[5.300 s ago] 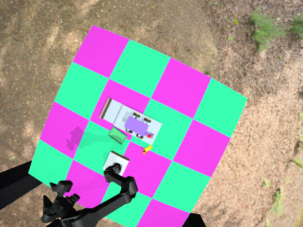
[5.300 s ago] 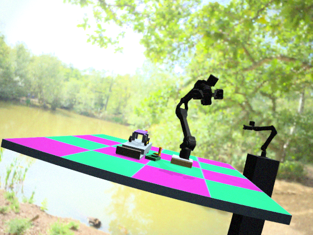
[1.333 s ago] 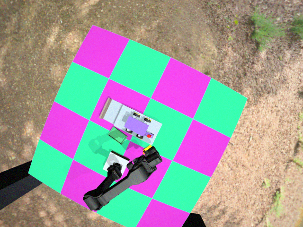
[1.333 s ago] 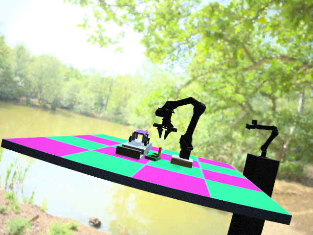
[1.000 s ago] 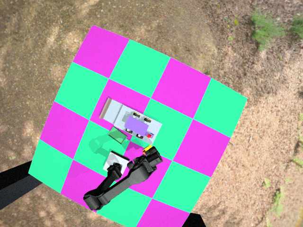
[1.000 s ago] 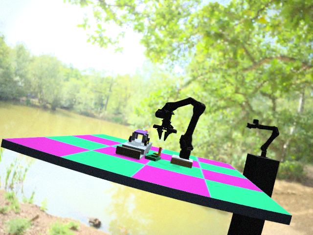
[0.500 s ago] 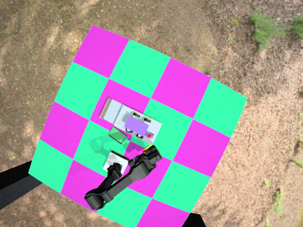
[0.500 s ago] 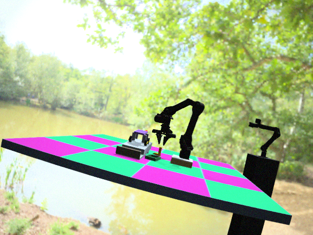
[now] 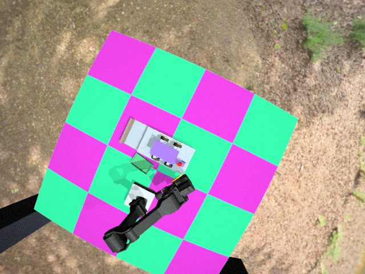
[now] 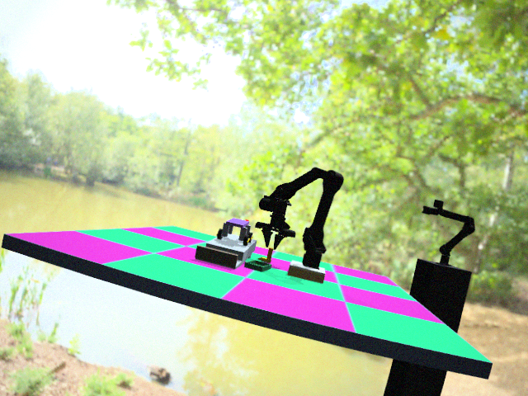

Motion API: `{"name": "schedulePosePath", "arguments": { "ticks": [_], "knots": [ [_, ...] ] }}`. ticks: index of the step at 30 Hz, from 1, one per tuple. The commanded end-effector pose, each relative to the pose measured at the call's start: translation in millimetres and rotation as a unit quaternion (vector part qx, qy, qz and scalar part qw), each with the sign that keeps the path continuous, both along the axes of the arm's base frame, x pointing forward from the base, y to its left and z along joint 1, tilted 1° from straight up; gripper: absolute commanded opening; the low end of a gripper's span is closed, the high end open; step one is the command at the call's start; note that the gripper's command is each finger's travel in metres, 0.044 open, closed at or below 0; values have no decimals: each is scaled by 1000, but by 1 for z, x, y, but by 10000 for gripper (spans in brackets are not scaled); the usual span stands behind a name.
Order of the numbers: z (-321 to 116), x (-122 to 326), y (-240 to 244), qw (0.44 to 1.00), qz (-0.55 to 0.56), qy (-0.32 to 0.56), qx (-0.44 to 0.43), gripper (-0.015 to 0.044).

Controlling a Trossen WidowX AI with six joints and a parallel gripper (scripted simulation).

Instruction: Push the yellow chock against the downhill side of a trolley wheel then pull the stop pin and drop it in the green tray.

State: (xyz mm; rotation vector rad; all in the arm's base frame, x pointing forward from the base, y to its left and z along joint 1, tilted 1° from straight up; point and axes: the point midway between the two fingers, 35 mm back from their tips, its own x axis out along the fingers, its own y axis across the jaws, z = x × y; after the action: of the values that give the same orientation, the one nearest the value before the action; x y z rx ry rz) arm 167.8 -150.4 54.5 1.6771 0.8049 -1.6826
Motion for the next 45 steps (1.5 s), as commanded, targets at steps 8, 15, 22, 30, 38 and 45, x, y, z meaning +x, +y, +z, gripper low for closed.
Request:
{"name": "schedulePosePath", "arguments": {
  "ticks": [8, 15, 22, 30, 38, 45],
  "knots": [
    [-12, -1, 2, 1000, -3, 2, 6, 190],
    [-18, -1, 2, 1000, -3, 2, 6, 190],
    [-29, -1, 2, 1000, -3, 2, 6, 190],
    [-38, -1, 2, 1000, -3, 2, 6, 190],
    [-34, -1, 1, 1000, 0, 1, 1, 72],
    [-34, -1, 1, 1000, 0, 1, 1, 25]
  ]
}}
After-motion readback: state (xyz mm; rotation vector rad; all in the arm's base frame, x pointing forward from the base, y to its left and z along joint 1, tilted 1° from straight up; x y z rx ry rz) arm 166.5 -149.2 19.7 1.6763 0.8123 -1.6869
